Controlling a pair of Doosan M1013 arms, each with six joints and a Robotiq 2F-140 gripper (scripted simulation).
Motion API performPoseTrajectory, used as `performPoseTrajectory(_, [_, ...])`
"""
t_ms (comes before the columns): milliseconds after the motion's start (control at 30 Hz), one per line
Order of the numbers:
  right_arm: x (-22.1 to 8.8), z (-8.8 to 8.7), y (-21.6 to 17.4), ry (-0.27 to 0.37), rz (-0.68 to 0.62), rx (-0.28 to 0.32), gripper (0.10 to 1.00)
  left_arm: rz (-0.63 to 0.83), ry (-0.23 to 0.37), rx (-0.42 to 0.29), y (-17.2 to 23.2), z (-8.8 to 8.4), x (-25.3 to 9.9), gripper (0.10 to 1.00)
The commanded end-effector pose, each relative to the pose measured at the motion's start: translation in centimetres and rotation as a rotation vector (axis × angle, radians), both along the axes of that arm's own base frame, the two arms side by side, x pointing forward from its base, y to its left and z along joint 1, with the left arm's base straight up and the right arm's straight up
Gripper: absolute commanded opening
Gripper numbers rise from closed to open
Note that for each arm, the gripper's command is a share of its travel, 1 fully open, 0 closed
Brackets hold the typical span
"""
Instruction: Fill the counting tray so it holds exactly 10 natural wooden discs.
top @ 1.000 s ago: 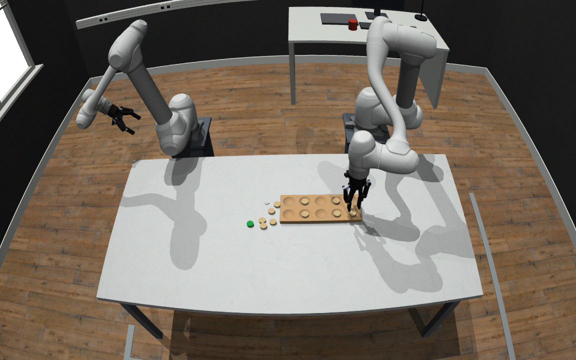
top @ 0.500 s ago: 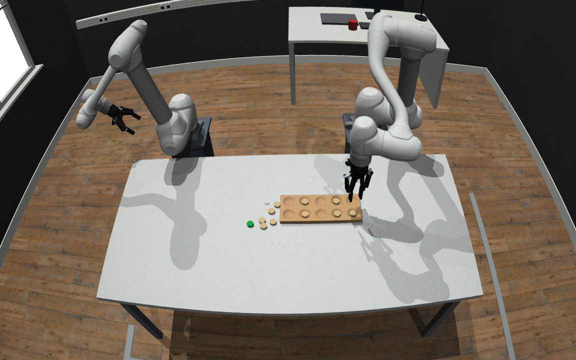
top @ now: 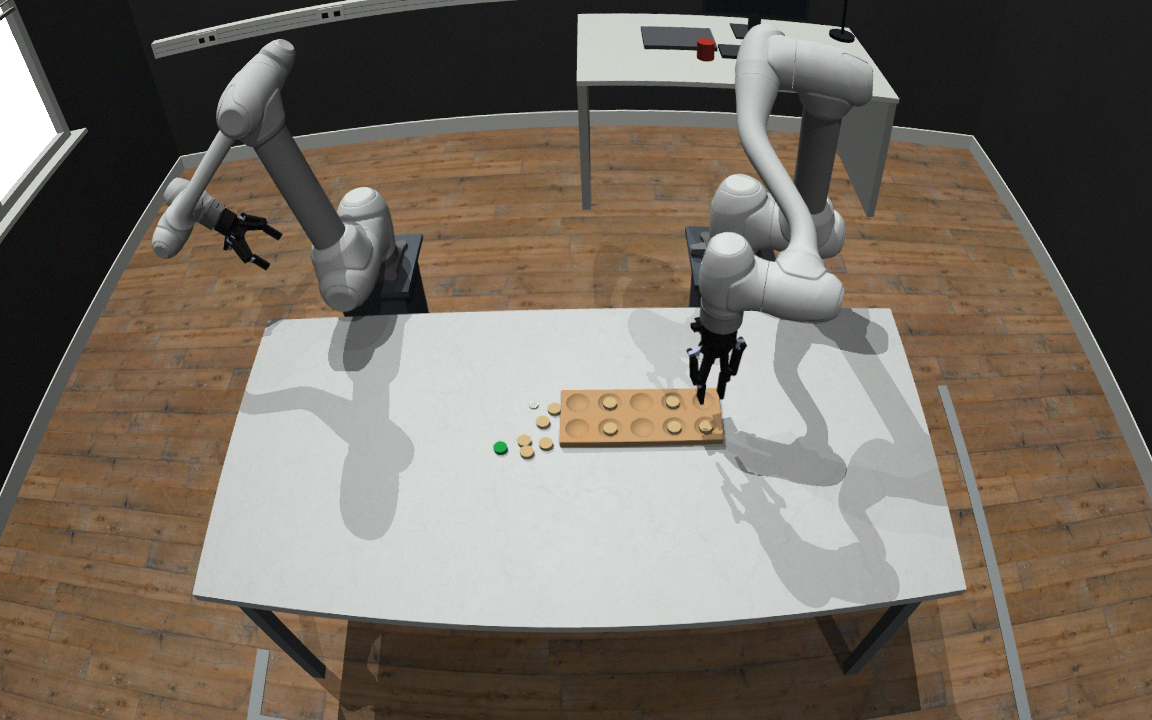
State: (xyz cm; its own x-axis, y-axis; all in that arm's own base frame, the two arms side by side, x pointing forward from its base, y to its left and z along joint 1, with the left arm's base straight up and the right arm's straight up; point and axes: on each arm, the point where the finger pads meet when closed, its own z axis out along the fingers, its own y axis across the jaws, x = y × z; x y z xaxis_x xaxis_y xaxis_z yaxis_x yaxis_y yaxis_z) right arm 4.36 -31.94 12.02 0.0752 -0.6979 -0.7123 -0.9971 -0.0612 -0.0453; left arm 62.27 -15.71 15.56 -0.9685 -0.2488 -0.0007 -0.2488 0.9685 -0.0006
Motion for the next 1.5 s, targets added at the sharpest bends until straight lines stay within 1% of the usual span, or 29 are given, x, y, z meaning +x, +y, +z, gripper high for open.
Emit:
performPoseTrajectory(0, [-0.2, 0.1, 0.0, 0.007, -0.003, -0.01, 1.0, -0.002, 0.0, 0.001, 0.0, 0.2, 0.1, 0.351])
performPoseTrajectory(800, [-0.2, 0.1, 0.0, 0.007, -0.003, -0.01, 1.0, -0.002, 0.0, 0.001, 0.0, 0.2, 0.1, 0.351])
performPoseTrajectory(867, [-0.2, 0.1, 0.0, 0.007, -0.003, -0.01, 1.0, -0.025, -0.001, 0.0, -0.7, 0.1, 0.3, 0.351])
performPoseTrajectory(933, [-0.2, 0.1, 0.0, 0.007, -0.003, -0.01, 1.0, -0.123, 0.002, 0.001, -3.3, 0.1, 0.7, 0.351])
performPoseTrajectory(1000, [-0.2, 0.1, 0.0, 0.007, -0.003, -0.01, 1.0, -0.321, 0.002, 0.001, -8.9, -0.1, 1.3, 0.351])
performPoseTrajectory(1033, [-0.2, 0.1, 0.0, 0.007, -0.003, -0.01, 1.0, -0.427, 0.002, 0.0, -10.8, -0.1, 1.3, 0.351])
performPoseTrajectory(1100, [-0.2, 0.1, 0.0, 0.007, -0.003, -0.01, 1.0, -0.587, -0.001, -0.001, -14.9, -0.3, 0.9, 0.351])
performPoseTrajectory(1167, [-0.2, 0.1, 0.0, 0.007, -0.003, -0.01, 1.0, -0.587, -0.001, -0.001, -14.9, -0.3, 0.9, 0.351])
performPoseTrajectory(1200, [-0.2, 0.1, 0.0, 0.007, -0.003, -0.01, 1.0, -0.777, 0.0, -0.001, -19.9, -0.6, 0.4, 0.351])
performPoseTrajectory(1233, [-0.2, 0.1, 0.0, 0.007, -0.003, -0.01, 1.0, -0.841, -0.001, 0.0, -21.4, -0.7, -0.1, 0.351])
performPoseTrajectory(1400, [-0.2, 0.1, 0.0, 0.007, -0.003, -0.01, 1.0, -1.25, 0.0, -0.001, -31.5, -1.4, -2.5, 0.351])
performPoseTrajectory(1433, [-0.2, 0.1, 0.0, 0.007, -0.003, -0.01, 1.0, -1.315, 0.003, -0.003, -33.5, -1.5, -2.8, 0.351])
performPoseTrajectory(1467, [-0.2, 0.1, 0.0, 0.007, -0.003, -0.01, 1.0, -1.315, 0.003, -0.003, -35.5, -1.7, -3.2, 0.351])
